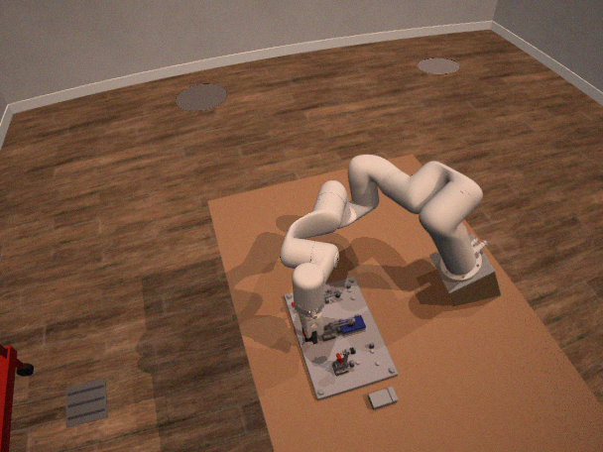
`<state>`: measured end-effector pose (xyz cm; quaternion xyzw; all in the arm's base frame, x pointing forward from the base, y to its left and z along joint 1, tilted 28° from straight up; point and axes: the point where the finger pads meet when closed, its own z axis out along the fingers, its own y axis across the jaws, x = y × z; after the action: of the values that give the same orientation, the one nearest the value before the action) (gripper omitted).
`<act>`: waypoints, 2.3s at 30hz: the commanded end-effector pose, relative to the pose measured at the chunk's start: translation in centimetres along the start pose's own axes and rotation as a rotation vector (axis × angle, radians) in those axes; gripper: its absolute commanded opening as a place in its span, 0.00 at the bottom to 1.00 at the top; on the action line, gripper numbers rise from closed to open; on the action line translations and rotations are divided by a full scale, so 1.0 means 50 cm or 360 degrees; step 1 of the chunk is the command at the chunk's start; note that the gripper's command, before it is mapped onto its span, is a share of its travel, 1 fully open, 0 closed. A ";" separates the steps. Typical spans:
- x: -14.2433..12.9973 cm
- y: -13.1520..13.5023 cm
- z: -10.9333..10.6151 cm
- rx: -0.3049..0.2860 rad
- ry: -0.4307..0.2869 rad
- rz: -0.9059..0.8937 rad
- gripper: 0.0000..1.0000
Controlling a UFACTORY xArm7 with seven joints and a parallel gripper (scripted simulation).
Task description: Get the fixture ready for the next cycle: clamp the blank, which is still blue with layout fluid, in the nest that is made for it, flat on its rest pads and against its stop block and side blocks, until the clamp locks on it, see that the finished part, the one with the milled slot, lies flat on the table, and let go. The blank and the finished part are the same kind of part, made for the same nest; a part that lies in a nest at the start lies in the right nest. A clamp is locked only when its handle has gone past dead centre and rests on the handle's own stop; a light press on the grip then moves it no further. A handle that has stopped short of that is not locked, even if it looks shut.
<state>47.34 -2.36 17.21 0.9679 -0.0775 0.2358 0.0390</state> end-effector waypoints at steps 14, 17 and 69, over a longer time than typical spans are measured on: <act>0.000 0.000 0.000 -0.0001 0.0000 -0.0001 0.00; 0.001 0.000 0.001 -0.0001 0.0000 -0.0001 0.00; 0.004 0.000 -0.004 -0.0001 0.0000 -0.0001 0.47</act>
<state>47.65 -2.43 16.78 0.9684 -0.0775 0.2339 0.0393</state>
